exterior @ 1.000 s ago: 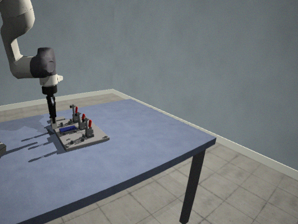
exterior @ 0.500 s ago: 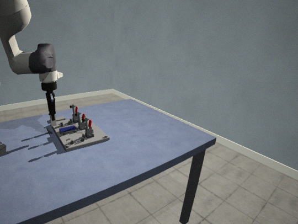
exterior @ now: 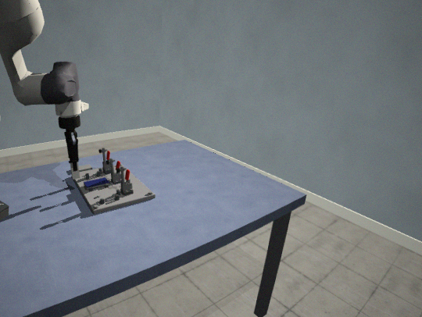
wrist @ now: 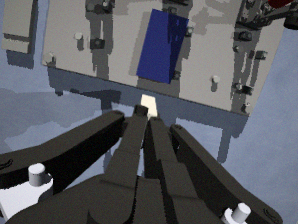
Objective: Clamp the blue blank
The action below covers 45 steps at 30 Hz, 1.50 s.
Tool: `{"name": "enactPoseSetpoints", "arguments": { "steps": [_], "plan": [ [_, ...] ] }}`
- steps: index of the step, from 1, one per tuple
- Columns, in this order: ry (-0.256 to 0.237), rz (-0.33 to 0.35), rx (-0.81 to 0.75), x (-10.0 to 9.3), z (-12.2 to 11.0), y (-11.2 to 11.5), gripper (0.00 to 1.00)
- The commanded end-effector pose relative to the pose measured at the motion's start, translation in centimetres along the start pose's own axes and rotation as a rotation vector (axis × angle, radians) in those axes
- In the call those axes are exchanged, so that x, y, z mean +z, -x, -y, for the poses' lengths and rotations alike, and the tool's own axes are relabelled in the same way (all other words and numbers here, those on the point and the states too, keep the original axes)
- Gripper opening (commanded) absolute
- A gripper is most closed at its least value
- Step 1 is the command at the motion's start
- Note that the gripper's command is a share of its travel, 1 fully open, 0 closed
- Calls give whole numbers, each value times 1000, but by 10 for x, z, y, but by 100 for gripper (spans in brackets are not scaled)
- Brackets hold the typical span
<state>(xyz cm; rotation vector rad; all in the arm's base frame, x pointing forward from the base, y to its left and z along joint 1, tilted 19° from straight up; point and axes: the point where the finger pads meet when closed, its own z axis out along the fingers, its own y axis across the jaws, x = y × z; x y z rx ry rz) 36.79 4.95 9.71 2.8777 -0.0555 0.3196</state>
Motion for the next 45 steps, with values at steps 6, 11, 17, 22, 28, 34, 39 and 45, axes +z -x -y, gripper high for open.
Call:
{"name": "enactPoseSetpoints", "arguments": {
  "steps": [6,11,17,22,28,34,39,45],
  "plan": [
    [2,4,-8,1,-1,2,0],
    [2,4,-8,1,0,1,0],
    [2,4,-8,1,8,-10,0],
    [2,4,-8,1,24,-34,0],
    [2,4,-8,1,39,-55,0],
    [2,4,-8,1,52,-73,0],
    [2,4,-8,1,53,-75,0],
    [2,4,-8,6,53,-75,0]
  ]
}}
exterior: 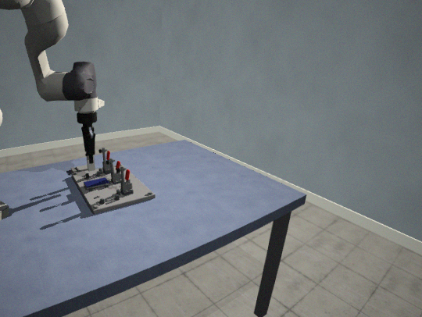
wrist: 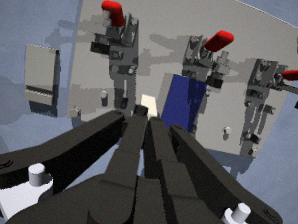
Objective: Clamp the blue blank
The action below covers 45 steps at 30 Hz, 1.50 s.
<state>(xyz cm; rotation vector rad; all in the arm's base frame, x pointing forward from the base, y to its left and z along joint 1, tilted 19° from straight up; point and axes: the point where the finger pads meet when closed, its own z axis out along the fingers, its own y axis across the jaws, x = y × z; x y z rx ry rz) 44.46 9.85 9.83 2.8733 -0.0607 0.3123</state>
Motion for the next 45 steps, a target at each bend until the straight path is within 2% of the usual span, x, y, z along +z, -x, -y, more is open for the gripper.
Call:
{"name": "enactPoseSetpoints", "arguments": {
  "steps": [1,7,11,45],
  "plan": [
    [-4,-1,-10,6,1,-1,0],
    [-4,-1,-10,26,1,-1,0],
    [-4,-1,-10,33,1,-1,0],
    [-4,-1,-10,38,1,-3,0]
  ]
}}
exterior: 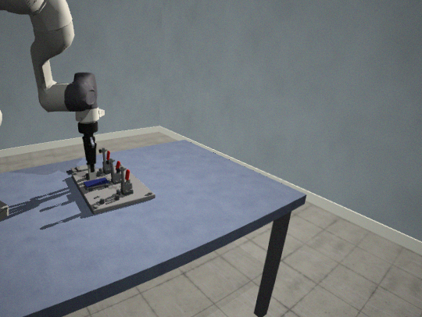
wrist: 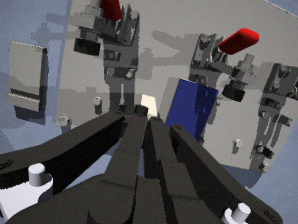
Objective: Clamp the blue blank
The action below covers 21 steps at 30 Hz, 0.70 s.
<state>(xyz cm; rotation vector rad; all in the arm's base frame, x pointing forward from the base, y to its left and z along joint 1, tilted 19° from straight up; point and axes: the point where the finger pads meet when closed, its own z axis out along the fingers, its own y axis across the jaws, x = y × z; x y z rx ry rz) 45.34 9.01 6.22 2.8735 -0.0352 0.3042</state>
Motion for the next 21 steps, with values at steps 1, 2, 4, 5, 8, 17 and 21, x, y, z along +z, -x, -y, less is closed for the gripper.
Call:
{"name": "enactPoseSetpoints", "arguments": {
  "steps": [1,2,4,5,8,17,21],
  "plan": [
    [-3,-4,8,0,0,-2,0],
    [-3,-4,8,0,0,-2,0],
    [-3,-4,8,0,0,-2,0],
    [-3,-4,8,0,0,-2,0],
    [-3,-4,8,0,0,-2,0],
    [-3,-4,8,0,-4,-2,0],
    [-3,-4,8,0,-4,-2,0]
  ]
}}
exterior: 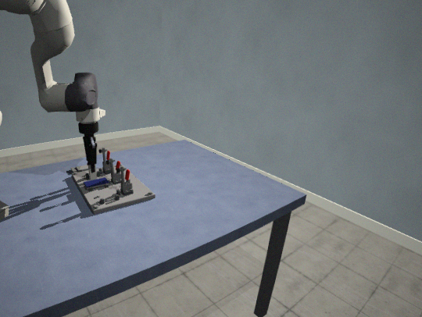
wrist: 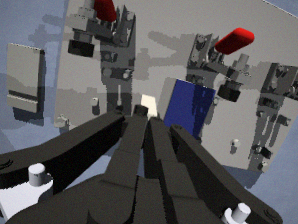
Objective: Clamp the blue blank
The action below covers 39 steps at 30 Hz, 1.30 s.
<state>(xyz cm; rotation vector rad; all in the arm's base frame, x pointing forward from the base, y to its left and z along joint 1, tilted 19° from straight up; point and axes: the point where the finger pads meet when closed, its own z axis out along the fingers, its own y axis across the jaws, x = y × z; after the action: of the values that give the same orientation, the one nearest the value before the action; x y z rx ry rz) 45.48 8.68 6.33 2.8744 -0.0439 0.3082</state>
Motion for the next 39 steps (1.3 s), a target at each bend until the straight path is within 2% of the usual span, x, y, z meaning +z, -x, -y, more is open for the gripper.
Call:
{"name": "enactPoseSetpoints", "arguments": {
  "steps": [1,39],
  "plan": [
    [-2,-2,1,0,-1,-1,0],
    [-2,-2,1,0,-9,-1,0]
  ]
}}
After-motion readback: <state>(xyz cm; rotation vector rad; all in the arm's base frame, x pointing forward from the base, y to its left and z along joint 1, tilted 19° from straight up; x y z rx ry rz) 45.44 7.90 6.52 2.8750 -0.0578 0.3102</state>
